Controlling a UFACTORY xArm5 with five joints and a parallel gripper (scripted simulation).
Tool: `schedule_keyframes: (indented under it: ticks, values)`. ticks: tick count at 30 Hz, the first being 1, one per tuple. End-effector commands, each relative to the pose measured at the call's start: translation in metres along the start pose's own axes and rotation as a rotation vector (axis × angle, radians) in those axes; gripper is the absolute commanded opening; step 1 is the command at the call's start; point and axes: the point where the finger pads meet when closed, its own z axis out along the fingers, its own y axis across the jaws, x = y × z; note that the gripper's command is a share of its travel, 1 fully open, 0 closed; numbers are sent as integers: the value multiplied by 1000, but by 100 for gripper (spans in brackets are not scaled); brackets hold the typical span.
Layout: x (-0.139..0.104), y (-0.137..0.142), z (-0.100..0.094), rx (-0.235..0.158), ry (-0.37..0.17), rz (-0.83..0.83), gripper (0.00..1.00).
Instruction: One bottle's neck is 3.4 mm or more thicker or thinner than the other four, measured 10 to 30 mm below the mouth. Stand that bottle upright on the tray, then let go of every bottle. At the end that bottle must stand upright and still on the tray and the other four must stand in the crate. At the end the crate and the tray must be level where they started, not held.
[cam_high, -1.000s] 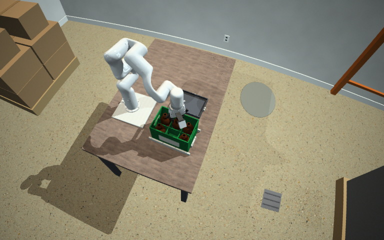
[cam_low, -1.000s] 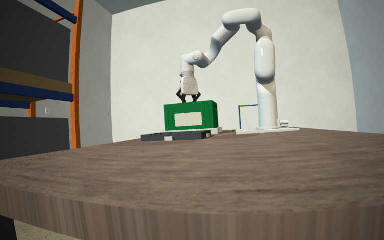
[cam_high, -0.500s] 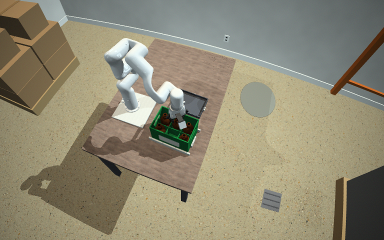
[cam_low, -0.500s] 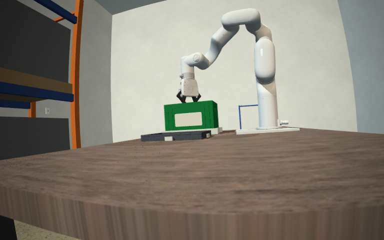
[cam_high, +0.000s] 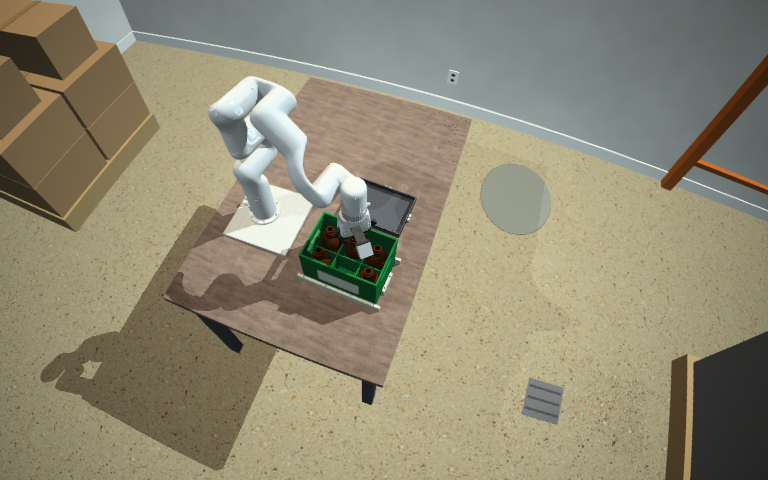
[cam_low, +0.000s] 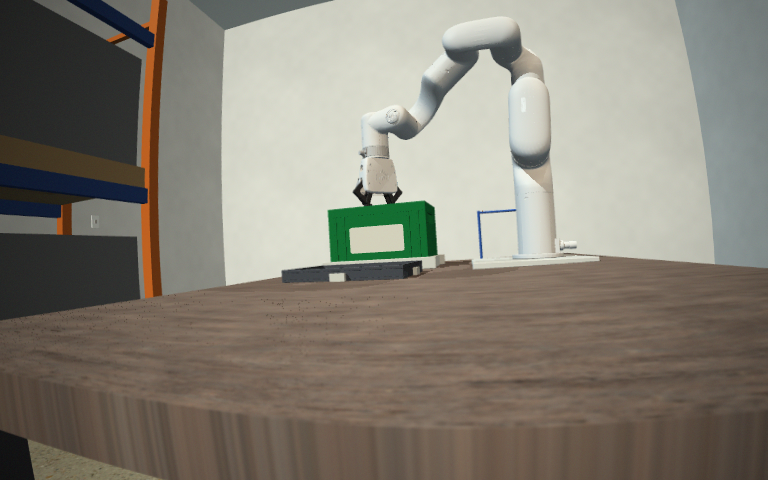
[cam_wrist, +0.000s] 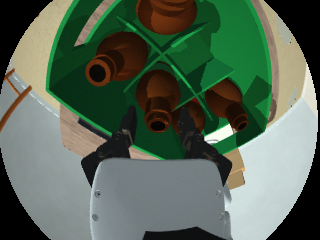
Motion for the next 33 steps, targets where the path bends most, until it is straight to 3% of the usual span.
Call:
schedule_keyframes:
  ticks: [1, 2, 33]
  values:
    - [1, -1, -1, 2, 3, 0, 65]
    - [1, -1, -1, 2, 3, 0, 0]
    - [1, -1, -1, 2, 3, 0, 0]
